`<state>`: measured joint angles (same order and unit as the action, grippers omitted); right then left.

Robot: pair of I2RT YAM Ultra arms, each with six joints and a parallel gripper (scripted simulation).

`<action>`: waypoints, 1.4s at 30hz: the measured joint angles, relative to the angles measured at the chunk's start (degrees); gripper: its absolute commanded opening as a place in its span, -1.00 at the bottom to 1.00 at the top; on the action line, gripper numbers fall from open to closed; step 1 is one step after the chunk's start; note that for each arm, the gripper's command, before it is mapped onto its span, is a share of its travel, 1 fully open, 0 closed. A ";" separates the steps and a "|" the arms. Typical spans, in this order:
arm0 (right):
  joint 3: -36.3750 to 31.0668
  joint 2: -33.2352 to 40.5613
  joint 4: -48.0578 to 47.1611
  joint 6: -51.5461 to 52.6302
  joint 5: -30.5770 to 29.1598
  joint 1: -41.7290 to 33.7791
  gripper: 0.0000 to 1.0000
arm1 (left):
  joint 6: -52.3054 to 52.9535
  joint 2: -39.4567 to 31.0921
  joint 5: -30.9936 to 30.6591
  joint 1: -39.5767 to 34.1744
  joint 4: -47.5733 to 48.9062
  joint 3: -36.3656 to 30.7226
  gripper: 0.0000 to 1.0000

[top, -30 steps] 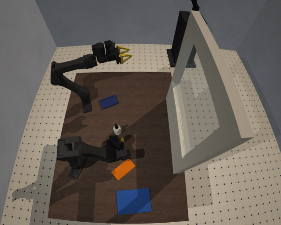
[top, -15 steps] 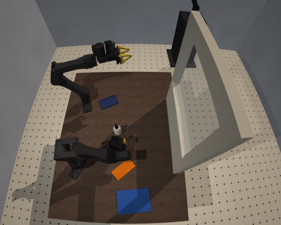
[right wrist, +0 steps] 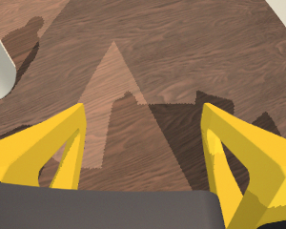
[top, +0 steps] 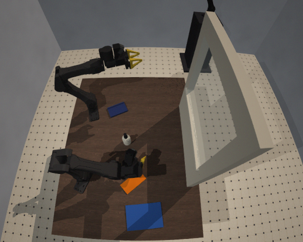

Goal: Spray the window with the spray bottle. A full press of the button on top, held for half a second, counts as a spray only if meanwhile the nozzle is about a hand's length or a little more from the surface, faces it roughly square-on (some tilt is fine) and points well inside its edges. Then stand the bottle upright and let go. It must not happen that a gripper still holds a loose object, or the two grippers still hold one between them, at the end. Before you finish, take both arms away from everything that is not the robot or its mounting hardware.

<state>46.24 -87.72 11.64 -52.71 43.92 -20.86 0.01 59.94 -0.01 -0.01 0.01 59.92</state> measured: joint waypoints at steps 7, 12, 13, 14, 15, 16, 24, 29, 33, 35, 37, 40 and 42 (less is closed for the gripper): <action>0.92 2.67 -0.81 5.99 -4.92 1.97 0.30 | 0.00 0.09 0.00 0.00 -0.07 0.09 0.30; 2.69 5.86 -2.16 10.80 -8.79 4.24 0.30 | 0.00 0.09 0.00 0.00 -0.04 0.11 0.30; 3.02 6.38 -2.49 11.76 -9.55 4.63 0.30 | 0.00 0.09 0.00 0.00 -0.04 0.11 0.30; 3.32 6.88 -2.78 12.72 -10.34 5.01 0.30 | 0.00 0.09 0.00 0.00 -0.04 0.11 0.30; 3.58 7.34 -3.06 13.68 -11.13 5.38 0.30 | 0.00 0.09 0.00 0.00 -0.04 0.11 0.30; 3.82 7.76 -3.32 14.49 -11.82 5.70 0.30 | 0.00 0.09 0.00 0.00 -0.04 0.11 0.30; 4.83 10.36 -4.11 20.48 -16.81 7.78 0.30 | 0.00 0.09 0.00 0.00 -0.04 0.11 0.30; 6.38 13.40 -5.31 24.90 -20.44 9.88 0.30 | 0.00 0.09 0.02 0.04 -0.04 0.11 0.30; 7.50 15.17 -6.43 28.33 -23.28 11.23 0.30 | 0.00 0.09 0.02 0.04 -0.04 0.11 0.30; 7.89 15.61 -6.86 29.55 -24.37 11.56 0.30 | 0.00 0.09 0.02 0.04 -0.04 0.11 0.30; 8.17 15.74 -7.02 30.84 -25.42 11.76 0.30 | 0.00 0.09 0.02 0.04 -0.04 0.11 0.30; 8.31 16.92 -7.06 33.11 -27.28 12.74 0.30 | 0.00 0.09 0.04 0.04 -0.04 0.11 0.30; 8.63 18.12 -7.30 34.73 -28.65 13.60 0.30 | 0.00 0.09 0.04 0.04 -0.04 0.11 0.30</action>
<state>54.87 -69.60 4.34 -17.98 15.27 -7.27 0.01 60.03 0.03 0.03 -0.03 60.03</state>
